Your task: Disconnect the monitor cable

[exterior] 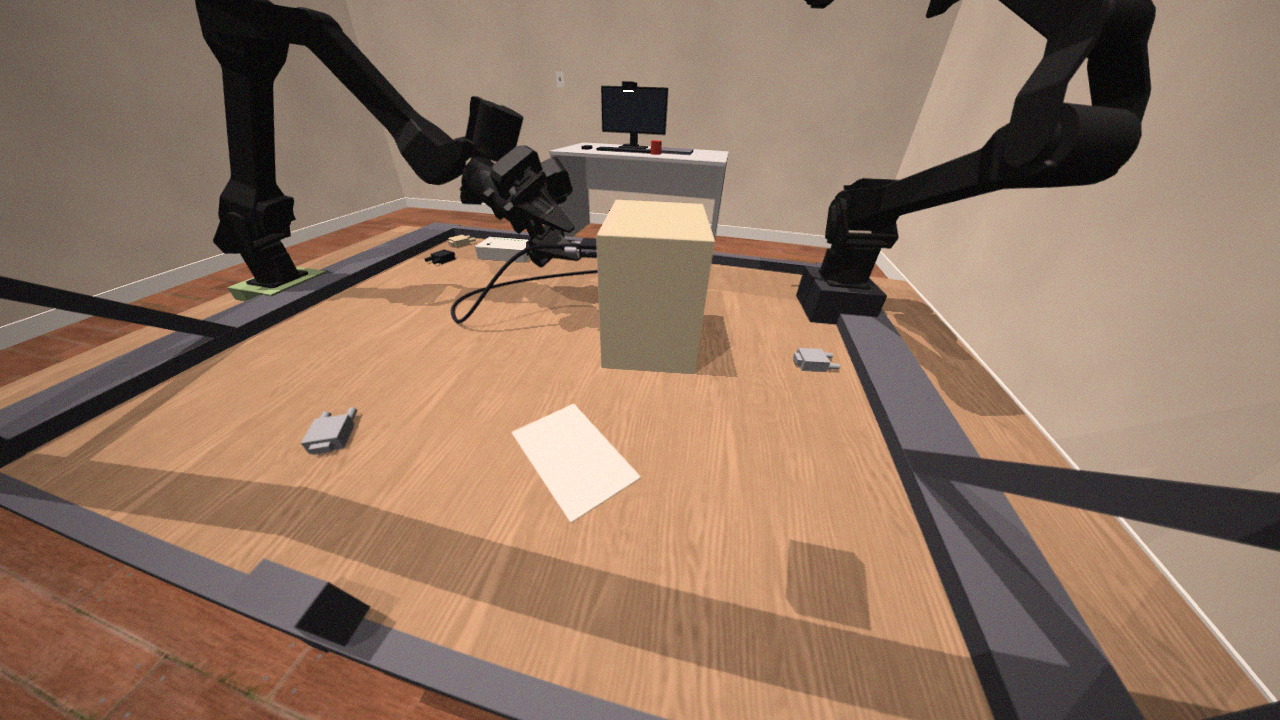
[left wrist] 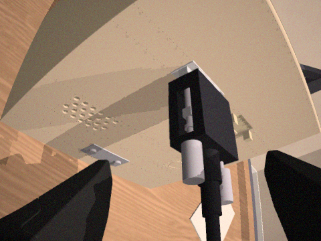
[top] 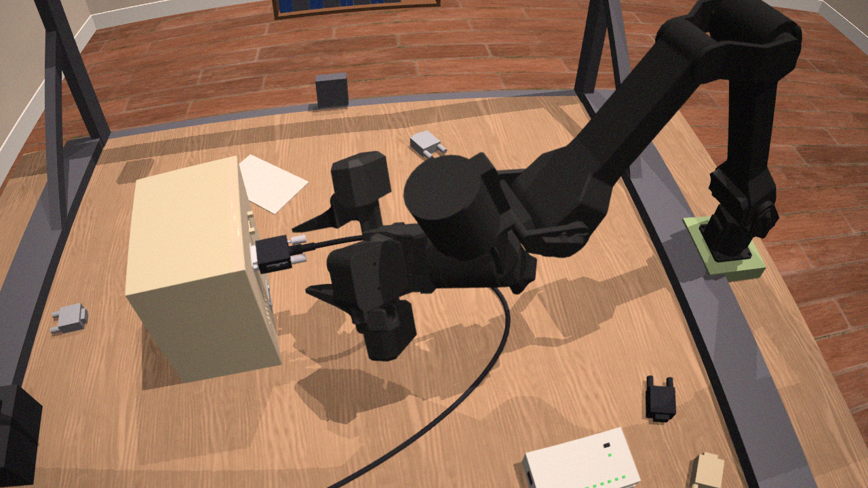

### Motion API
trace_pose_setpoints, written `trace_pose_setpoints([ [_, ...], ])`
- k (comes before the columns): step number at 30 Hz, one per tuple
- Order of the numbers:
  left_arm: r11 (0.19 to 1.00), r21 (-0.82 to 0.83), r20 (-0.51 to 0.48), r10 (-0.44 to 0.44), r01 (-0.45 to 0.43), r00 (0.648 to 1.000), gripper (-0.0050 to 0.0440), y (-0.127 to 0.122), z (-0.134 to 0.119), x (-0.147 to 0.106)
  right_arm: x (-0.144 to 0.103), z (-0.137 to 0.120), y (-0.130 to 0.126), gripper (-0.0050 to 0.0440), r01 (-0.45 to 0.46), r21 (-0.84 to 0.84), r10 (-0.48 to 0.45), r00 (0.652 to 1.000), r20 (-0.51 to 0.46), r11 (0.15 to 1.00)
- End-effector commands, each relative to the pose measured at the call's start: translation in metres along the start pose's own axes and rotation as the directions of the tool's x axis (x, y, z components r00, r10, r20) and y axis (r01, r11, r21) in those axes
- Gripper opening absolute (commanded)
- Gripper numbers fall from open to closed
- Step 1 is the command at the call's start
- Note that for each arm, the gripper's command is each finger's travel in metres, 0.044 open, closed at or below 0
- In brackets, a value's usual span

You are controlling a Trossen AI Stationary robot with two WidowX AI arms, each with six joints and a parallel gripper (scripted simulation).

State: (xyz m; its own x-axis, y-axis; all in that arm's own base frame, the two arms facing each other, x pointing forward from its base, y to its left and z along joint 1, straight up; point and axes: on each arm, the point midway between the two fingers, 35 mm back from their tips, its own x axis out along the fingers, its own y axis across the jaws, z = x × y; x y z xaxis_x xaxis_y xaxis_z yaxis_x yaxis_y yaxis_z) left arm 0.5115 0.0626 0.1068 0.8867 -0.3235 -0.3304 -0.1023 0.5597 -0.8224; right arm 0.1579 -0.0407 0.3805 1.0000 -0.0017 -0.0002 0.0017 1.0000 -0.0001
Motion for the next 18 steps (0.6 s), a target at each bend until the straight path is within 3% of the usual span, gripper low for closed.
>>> trace_pose_setpoints([
  [1,1.000,0.022,0.018,-0.016,0.016,1.000,0.0200,-0.0115,0.0078,-0.0032,-0.0003,0.0027,0.0012,0.0440,-0.002,-0.005,0.002,1.000,0.001,1.000],
  [7,1.000,0.022,0.018,-0.016,0.016,1.000,0.0056,-0.0115,0.0078,-0.0032,-0.0003,0.0027,0.0012,0.0440,-0.002,-0.005,0.002,1.000,0.001,1.000],
  [9,1.000,0.022,0.018,-0.016,0.016,1.000,0.0056,-0.0115,0.0078,-0.0032,-0.0003,0.0027,0.0012,0.0440,-0.002,-0.005,0.002,1.000,0.001,1.000],
  [11,1.000,0.022,0.018,-0.016,0.016,1.000,0.0008,-0.0115,0.0078,-0.0032,-0.0003,0.0027,0.0012,0.0440,-0.002,-0.005,0.002,1.000,0.001,1.000],
  [18,1.000,0.022,0.018,-0.016,0.016,1.000,0.0000,-0.0115,0.0078,-0.0032,-0.0003,0.0027,0.0012,0.0440,-0.002,-0.005,0.002,1.000,0.001,1.000],
])
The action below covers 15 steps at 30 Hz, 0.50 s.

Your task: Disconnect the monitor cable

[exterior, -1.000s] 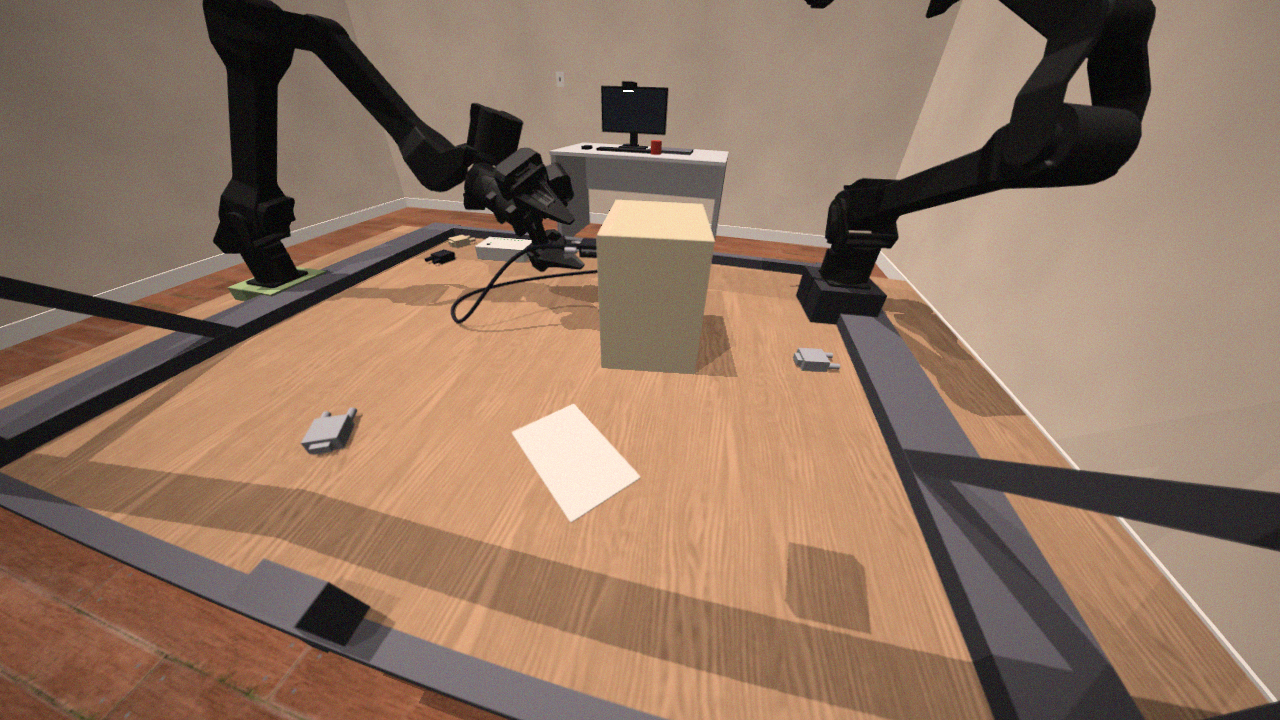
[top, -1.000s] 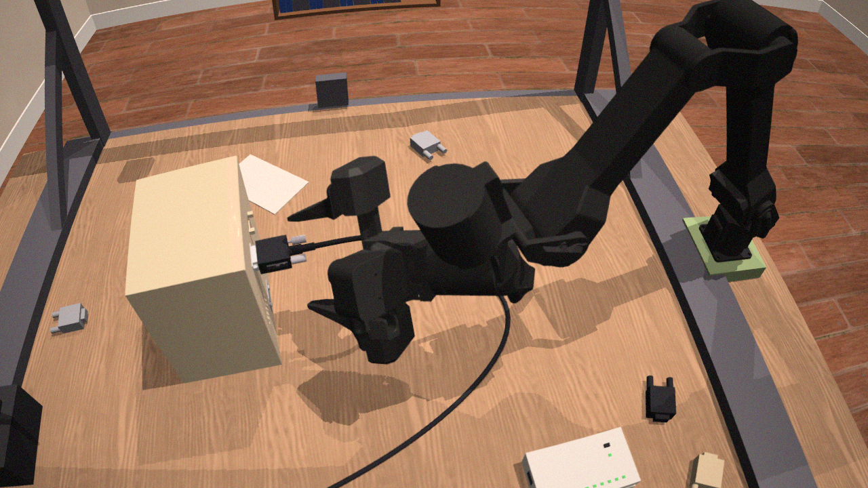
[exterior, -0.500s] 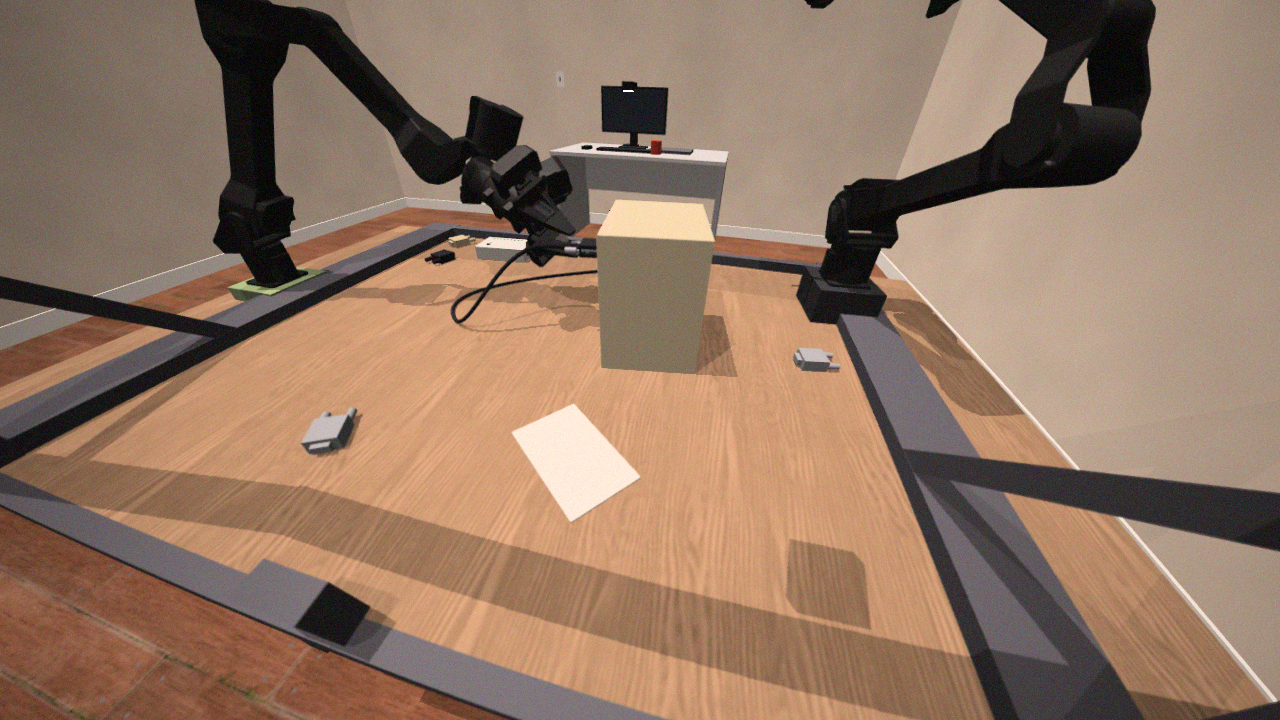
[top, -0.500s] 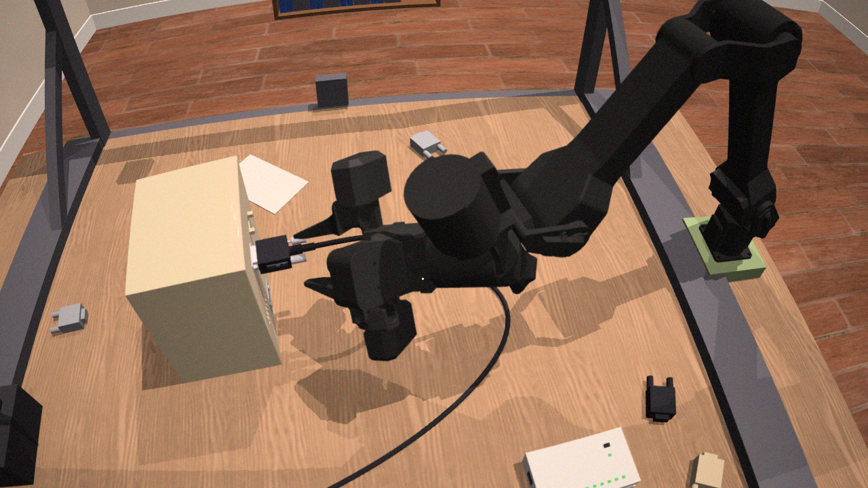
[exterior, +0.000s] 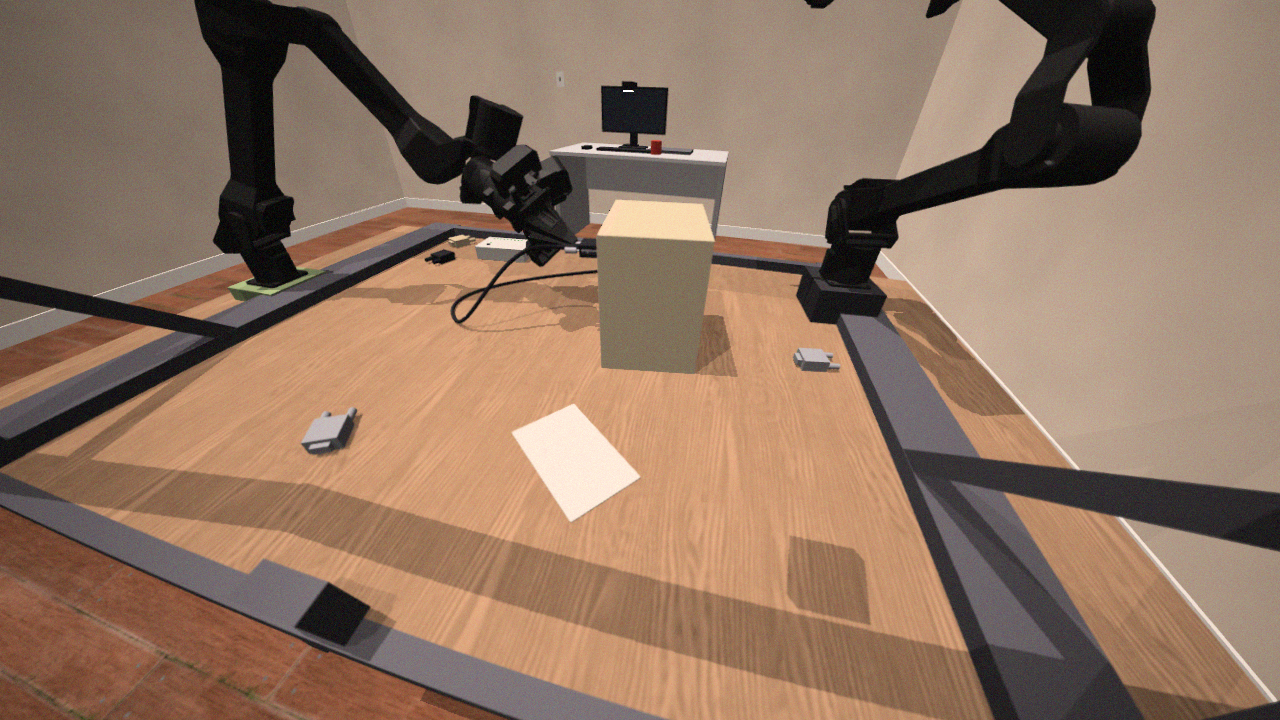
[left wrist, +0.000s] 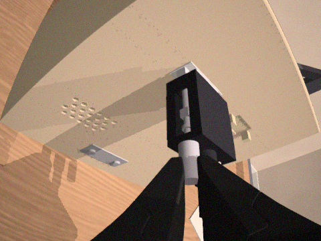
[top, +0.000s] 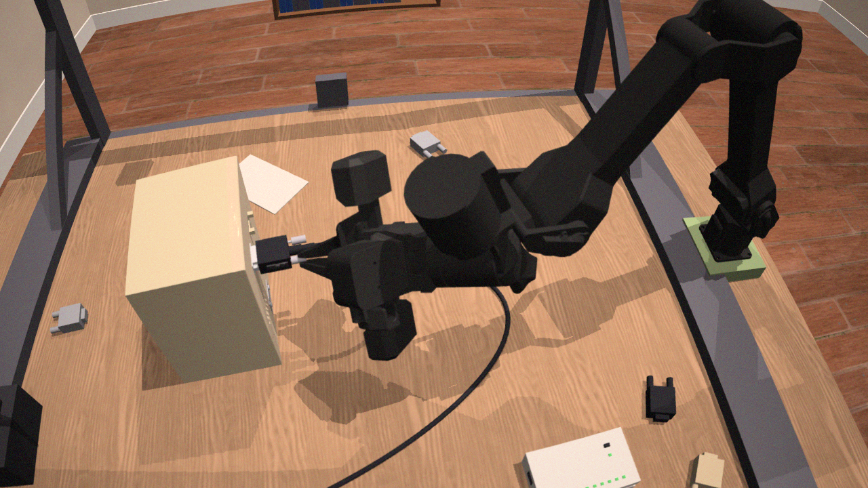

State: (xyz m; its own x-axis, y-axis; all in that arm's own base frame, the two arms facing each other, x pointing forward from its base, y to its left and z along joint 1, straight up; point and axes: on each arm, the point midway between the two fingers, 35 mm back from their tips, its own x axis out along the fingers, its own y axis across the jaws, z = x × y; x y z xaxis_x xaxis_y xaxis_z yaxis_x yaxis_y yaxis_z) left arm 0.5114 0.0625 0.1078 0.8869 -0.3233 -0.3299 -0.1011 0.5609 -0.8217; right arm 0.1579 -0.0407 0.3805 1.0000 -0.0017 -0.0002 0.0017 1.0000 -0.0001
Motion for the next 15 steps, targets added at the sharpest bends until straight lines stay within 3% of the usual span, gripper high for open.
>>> trace_pose_setpoints([
  [1,1.000,0.015,0.017,-0.019,0.019,1.000,0.0000,-0.0104,0.0075,-0.0027,-0.0003,0.0027,0.0012,0.0440,-0.002,-0.005,0.002,1.000,0.001,1.000],
  [15,0.989,-0.102,0.020,-0.102,0.103,0.995,0.0000,-0.0072,0.0072,-0.0028,-0.0003,0.0027,0.0012,0.0440,-0.002,-0.005,0.002,1.000,0.001,1.000],
])
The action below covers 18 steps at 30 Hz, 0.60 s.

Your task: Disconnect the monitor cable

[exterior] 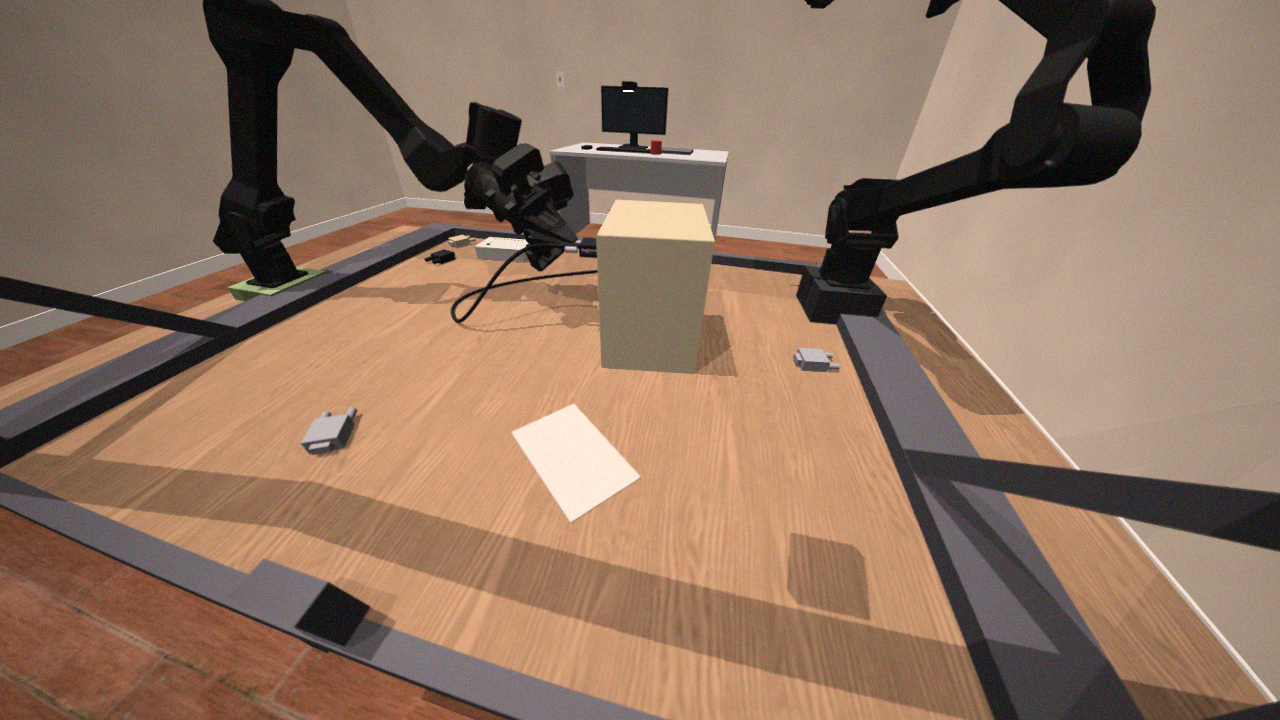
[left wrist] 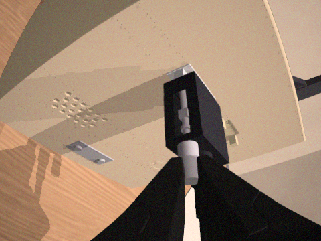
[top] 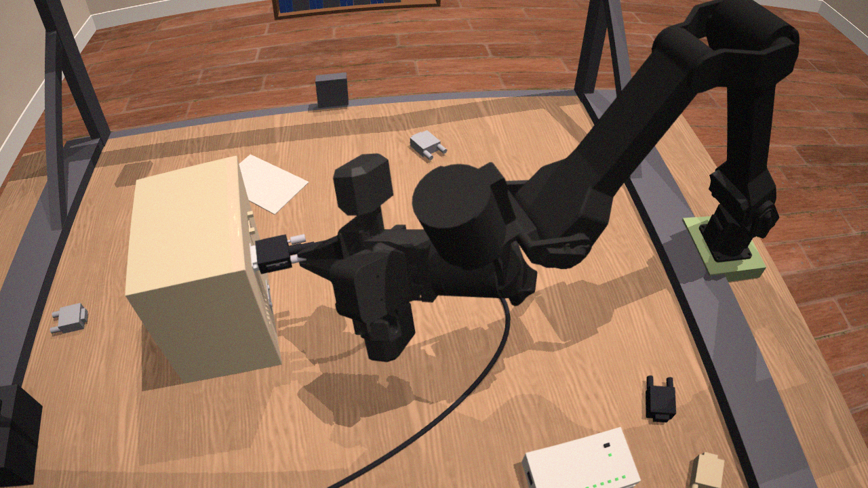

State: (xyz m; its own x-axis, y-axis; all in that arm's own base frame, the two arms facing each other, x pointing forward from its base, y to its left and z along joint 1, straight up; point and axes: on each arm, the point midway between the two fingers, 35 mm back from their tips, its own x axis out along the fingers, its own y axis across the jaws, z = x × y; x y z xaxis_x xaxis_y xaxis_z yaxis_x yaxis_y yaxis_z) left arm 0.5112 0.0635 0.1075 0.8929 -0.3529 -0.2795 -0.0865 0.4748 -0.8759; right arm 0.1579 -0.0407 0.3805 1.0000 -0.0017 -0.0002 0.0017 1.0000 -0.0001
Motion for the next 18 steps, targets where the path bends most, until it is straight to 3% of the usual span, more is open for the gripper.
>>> trace_pose_setpoints([
  [1,0.998,-0.032,0.012,-0.054,0.055,0.998,0.0000,-0.0083,0.0058,-0.0019,-0.0003,0.0027,0.0012,0.0440,-0.002,-0.005,0.002,1.000,0.001,1.000],
  [18,0.979,-0.149,0.019,-0.136,0.138,0.990,0.0000,-0.0051,0.0053,-0.0018,-0.0003,0.0027,0.0012,0.0440,-0.002,-0.005,0.002,1.000,0.001,1.000],
])
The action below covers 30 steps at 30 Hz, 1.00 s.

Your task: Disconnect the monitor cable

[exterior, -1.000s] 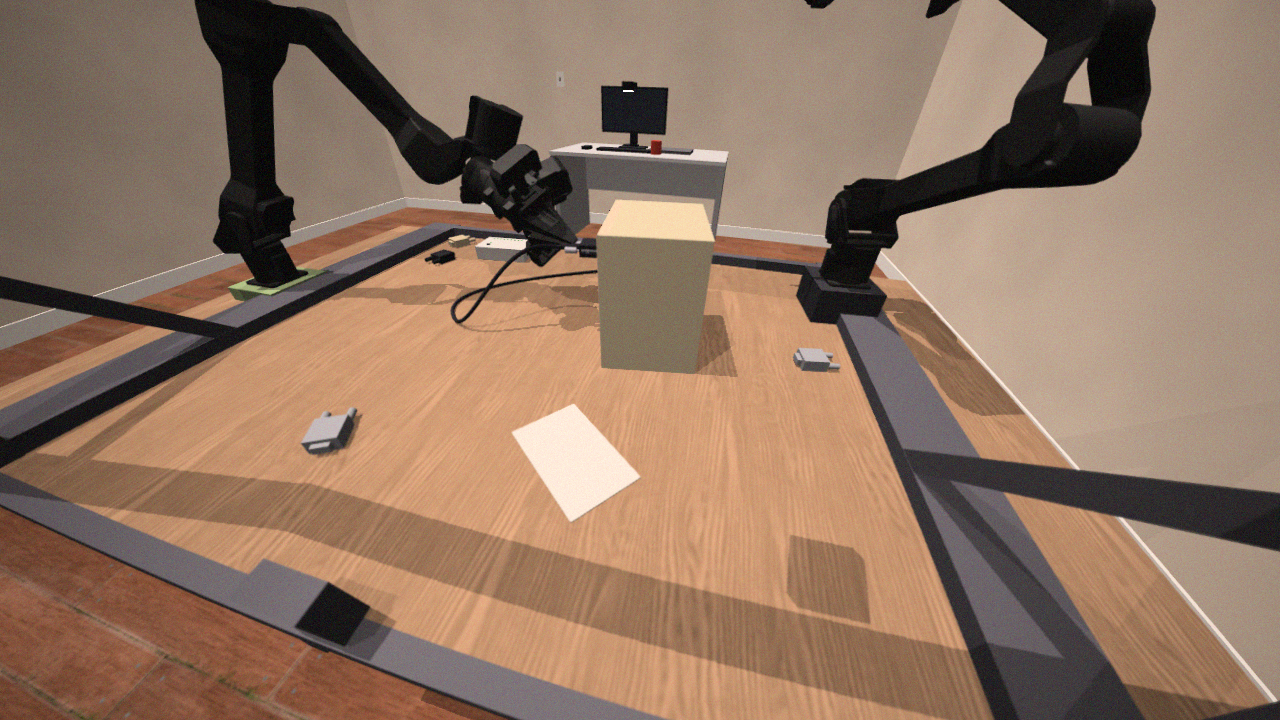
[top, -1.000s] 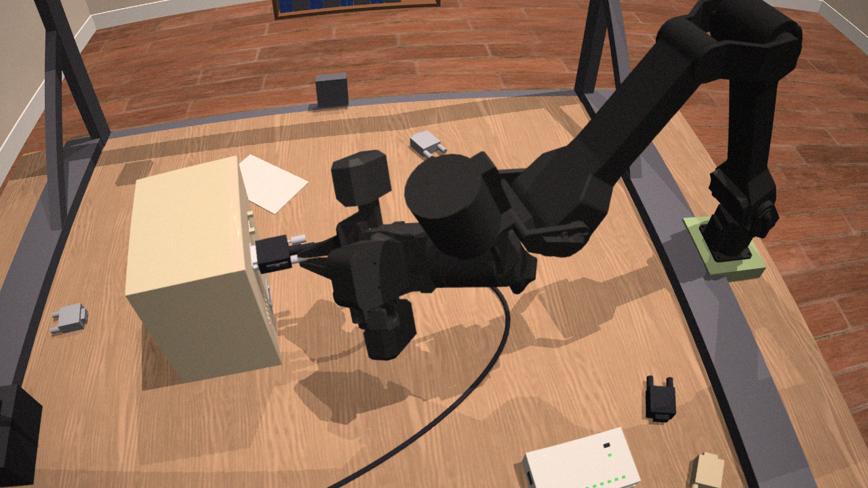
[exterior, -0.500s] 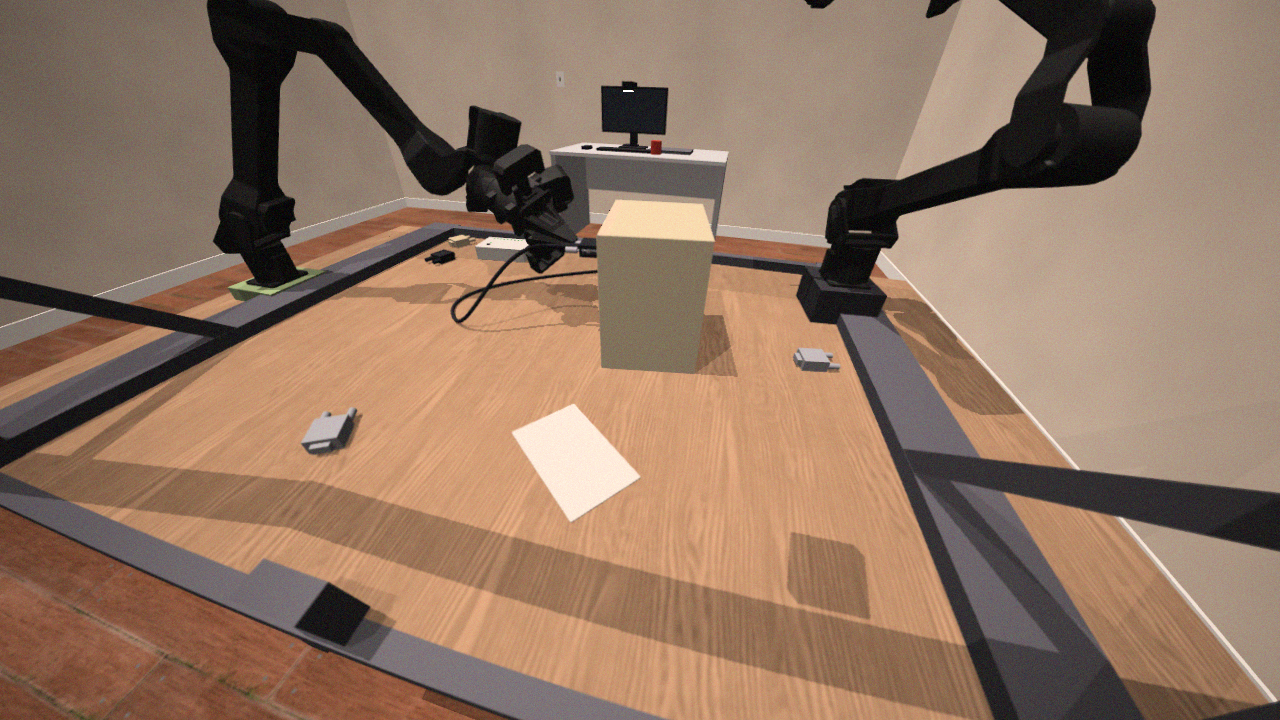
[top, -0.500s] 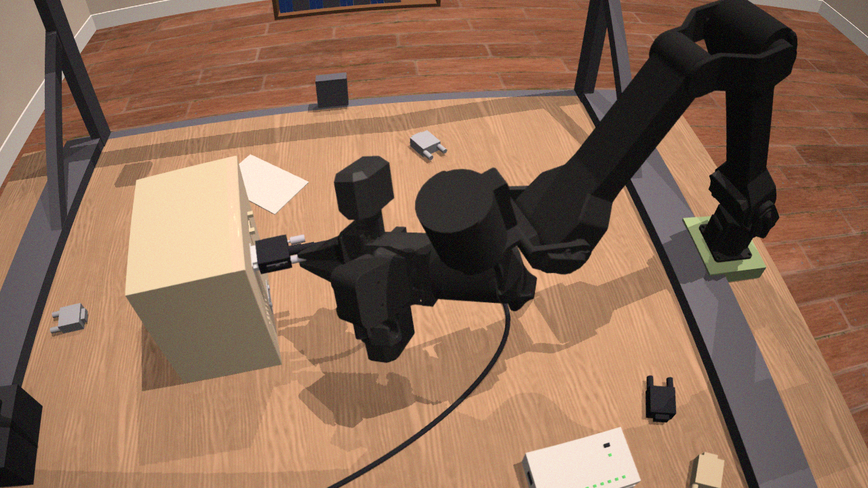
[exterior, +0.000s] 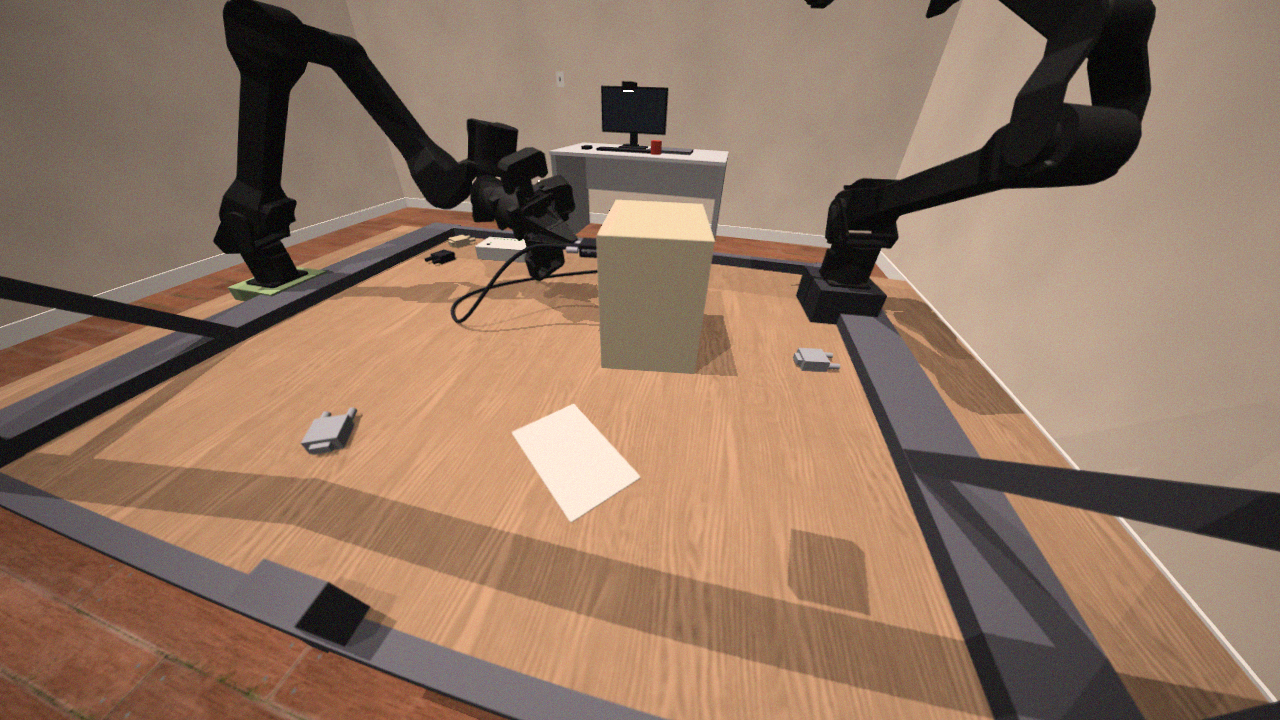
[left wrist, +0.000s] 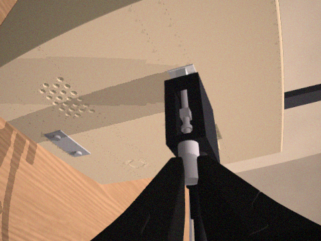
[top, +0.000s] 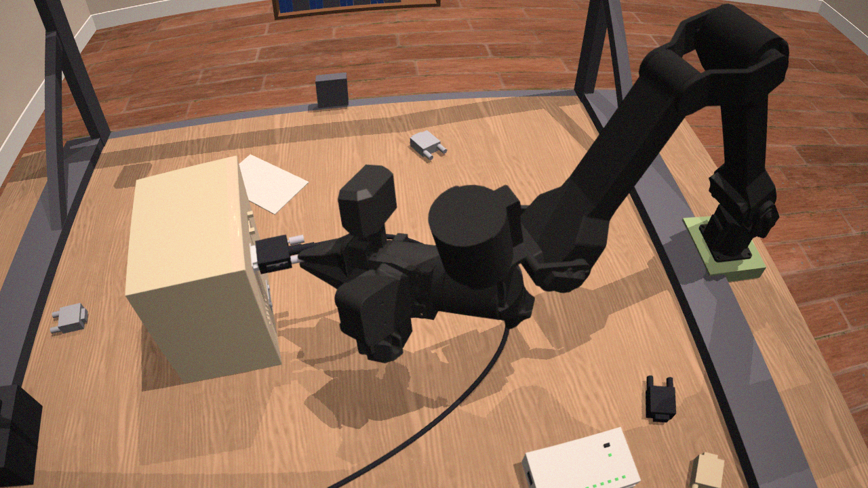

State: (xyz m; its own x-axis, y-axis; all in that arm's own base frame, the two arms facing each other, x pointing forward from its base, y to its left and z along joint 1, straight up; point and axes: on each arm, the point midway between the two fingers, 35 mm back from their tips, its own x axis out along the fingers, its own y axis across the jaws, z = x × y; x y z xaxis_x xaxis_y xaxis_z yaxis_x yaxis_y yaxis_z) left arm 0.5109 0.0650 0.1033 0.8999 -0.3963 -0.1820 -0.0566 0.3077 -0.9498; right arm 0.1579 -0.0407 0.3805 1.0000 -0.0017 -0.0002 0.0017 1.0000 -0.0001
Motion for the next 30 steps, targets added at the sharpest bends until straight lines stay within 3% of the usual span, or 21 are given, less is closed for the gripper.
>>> trace_pose_setpoints([
  [1,0.999,-0.003,0.008,-0.035,0.035,0.999,0.0000,-0.0104,0.0043,-0.0011,-0.0003,0.0027,0.0012,0.0440,-0.002,-0.005,0.002,1.000,0.001,1.000],
  [30,0.956,-0.223,0.028,-0.189,0.191,0.982,0.0000,-0.0044,0.0035,-0.0003,-0.0003,0.0027,0.0012,0.0440,-0.002,-0.005,0.002,1.000,0.001,1.000],
])
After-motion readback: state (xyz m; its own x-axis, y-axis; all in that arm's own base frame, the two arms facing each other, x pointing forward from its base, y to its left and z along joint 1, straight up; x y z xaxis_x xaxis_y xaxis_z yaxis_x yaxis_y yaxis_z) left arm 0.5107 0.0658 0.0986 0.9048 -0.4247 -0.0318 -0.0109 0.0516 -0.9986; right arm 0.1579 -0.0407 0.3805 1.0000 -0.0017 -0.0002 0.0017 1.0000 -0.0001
